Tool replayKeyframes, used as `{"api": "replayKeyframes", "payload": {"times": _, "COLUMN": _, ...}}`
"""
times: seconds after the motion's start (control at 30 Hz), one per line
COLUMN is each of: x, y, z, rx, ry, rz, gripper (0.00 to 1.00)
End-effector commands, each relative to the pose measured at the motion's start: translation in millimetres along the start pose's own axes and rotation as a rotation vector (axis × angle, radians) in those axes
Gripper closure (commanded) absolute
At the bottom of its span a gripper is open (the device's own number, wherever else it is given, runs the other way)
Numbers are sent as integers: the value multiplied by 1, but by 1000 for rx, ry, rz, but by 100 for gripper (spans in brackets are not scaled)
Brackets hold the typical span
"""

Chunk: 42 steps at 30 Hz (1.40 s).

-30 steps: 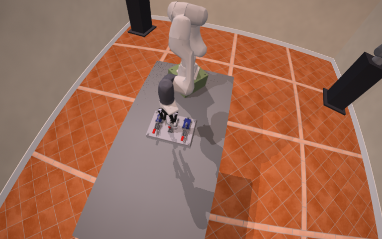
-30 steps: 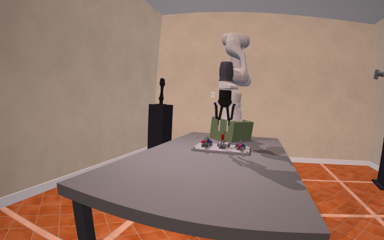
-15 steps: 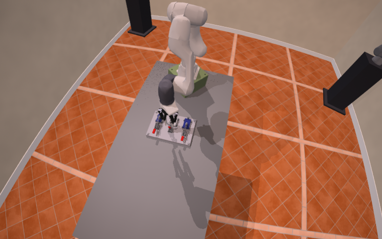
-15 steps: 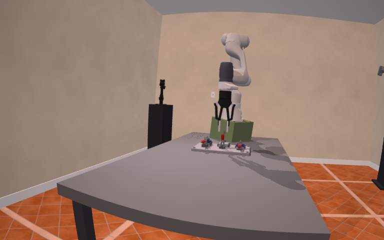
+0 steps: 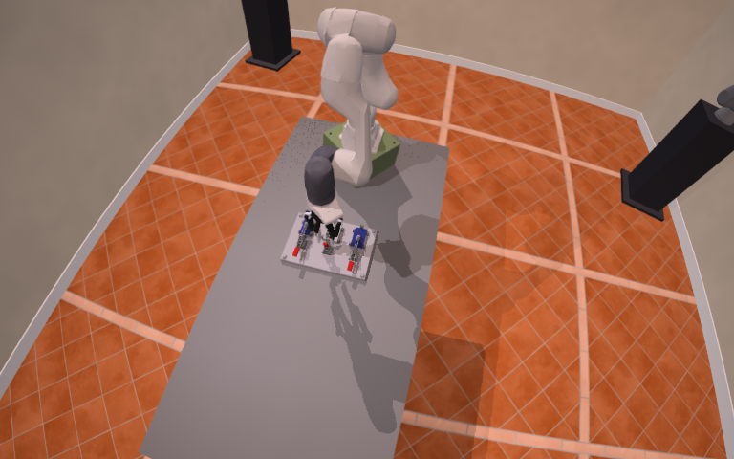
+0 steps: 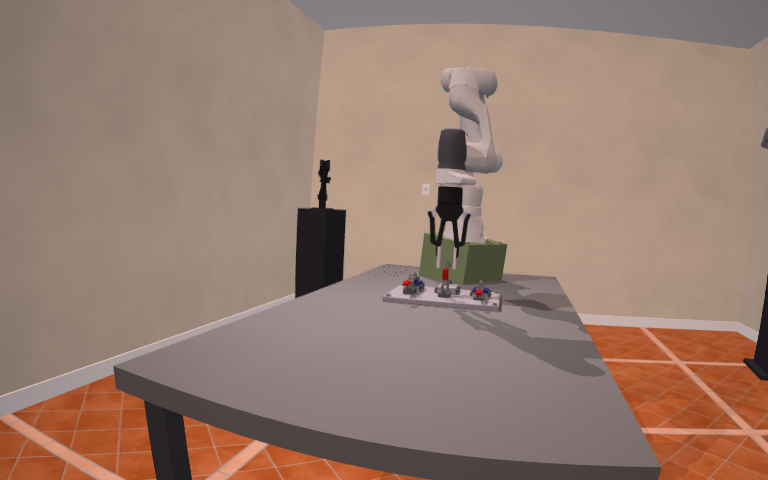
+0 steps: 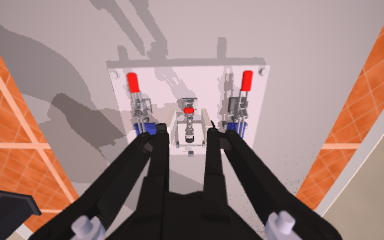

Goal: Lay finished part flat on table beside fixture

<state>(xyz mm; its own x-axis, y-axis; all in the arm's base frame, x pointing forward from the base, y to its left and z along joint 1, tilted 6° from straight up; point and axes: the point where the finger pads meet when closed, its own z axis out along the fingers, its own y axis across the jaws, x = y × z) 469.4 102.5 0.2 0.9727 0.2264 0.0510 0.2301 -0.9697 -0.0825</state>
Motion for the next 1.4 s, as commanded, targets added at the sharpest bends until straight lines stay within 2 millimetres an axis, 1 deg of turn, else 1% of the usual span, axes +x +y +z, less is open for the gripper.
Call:
{"api": "replayKeyframes", "payload": {"times": 0.0, "x": 4, "y": 0, "z": 3, "rx": -3, "ry": 9, "rz": 6, "gripper": 72}}
{"api": "replayKeyframes", "payload": {"times": 0.27, "x": 4, "y": 0, "z": 7, "rx": -3, "ry": 9, "rz": 6, "gripper": 72}}
{"api": "replayKeyframes", "payload": {"times": 1.37, "x": 4, "y": 0, "z": 7, "rx": -3, "ry": 9, "rz": 6, "gripper": 72}}
